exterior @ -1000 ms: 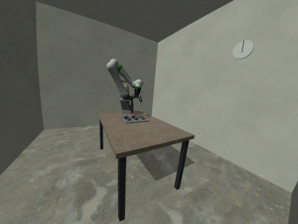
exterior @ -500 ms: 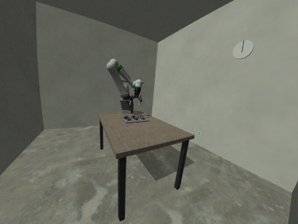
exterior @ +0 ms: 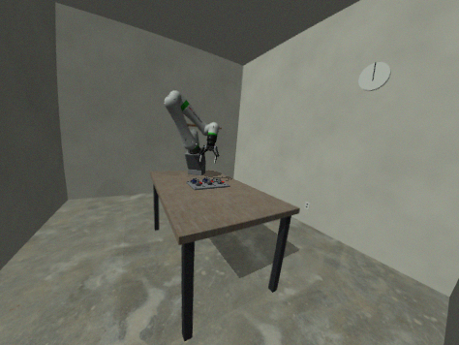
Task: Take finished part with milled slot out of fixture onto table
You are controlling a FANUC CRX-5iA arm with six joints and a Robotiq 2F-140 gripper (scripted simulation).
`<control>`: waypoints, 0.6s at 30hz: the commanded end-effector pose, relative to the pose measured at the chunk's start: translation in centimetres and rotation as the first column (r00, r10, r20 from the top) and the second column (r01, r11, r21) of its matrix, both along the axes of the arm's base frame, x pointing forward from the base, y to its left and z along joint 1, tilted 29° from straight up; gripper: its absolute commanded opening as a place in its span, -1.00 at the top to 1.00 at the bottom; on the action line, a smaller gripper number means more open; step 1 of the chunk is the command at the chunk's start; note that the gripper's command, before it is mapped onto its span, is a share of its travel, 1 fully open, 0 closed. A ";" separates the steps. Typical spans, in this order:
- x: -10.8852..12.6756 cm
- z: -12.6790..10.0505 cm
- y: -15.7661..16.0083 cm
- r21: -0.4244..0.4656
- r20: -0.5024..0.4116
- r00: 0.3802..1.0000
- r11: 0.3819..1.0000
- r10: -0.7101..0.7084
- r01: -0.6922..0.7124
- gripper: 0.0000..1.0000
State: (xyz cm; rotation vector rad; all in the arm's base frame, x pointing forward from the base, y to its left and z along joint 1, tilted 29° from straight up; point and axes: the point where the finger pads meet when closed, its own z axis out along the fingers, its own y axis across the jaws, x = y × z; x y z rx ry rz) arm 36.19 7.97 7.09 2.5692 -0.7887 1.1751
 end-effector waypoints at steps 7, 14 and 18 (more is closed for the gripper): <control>0.0 0.0 0.0 0.000 0.000 1.000 1.000 0.000 0.000 -1.00; 0.0 0.0 0.0 0.000 0.000 1.000 1.000 0.000 0.000 -1.00; -0.1 -0.2 0.4 -0.021 -0.038 0.999 0.999 0.029 -0.029 -1.00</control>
